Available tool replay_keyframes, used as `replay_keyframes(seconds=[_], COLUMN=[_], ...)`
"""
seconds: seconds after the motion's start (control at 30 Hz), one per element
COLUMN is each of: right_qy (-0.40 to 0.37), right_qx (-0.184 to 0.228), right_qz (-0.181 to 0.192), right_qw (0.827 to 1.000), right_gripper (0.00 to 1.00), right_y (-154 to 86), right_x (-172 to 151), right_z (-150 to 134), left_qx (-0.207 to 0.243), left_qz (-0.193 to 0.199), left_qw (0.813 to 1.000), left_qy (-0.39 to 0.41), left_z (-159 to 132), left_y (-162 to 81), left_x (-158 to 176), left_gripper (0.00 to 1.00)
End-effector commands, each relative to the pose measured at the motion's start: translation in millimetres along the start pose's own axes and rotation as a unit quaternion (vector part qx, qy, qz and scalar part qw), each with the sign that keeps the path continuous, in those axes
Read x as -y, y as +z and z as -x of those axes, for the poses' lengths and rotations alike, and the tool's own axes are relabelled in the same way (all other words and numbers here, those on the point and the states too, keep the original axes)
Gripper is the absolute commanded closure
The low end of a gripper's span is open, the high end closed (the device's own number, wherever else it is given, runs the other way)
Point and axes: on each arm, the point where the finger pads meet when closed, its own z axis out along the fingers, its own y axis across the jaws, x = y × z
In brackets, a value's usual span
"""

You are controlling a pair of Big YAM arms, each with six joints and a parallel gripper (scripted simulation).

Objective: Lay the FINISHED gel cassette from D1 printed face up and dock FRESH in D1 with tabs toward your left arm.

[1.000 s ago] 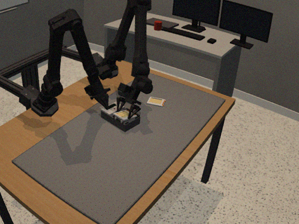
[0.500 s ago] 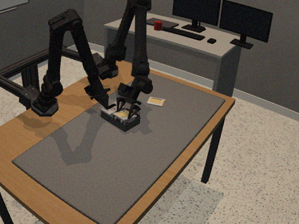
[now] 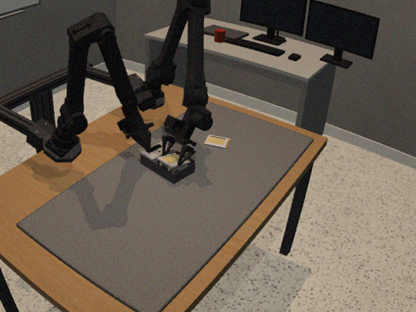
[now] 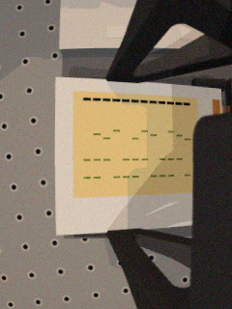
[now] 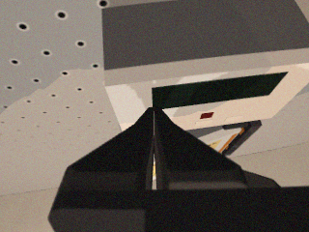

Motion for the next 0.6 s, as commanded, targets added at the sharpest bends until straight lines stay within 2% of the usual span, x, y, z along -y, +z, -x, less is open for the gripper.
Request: replay_keyframes(seconds=[0.0, 0.57], right_qy=[-0.044, -0.044], right_qx=[0.039, 0.039], right_qz=[0.046, 0.046], right_qw=[0.997, 0.997], right_gripper=[1.00, 1.00], right_y=[19.4, 19.4], right_x=[-46.0, -46.0], right_z=[39.6, 39.6], left_qx=[0.006, 0.004], left_qz=[0.015, 0.015], left_qw=[1.000, 1.000], left_qy=[-0.004, -0.006], left_z=[1.9, 4.7], left_y=[-7.4, -6.7], left_x=[-5.8, -6.2], left_gripper=[1.00, 1.00])
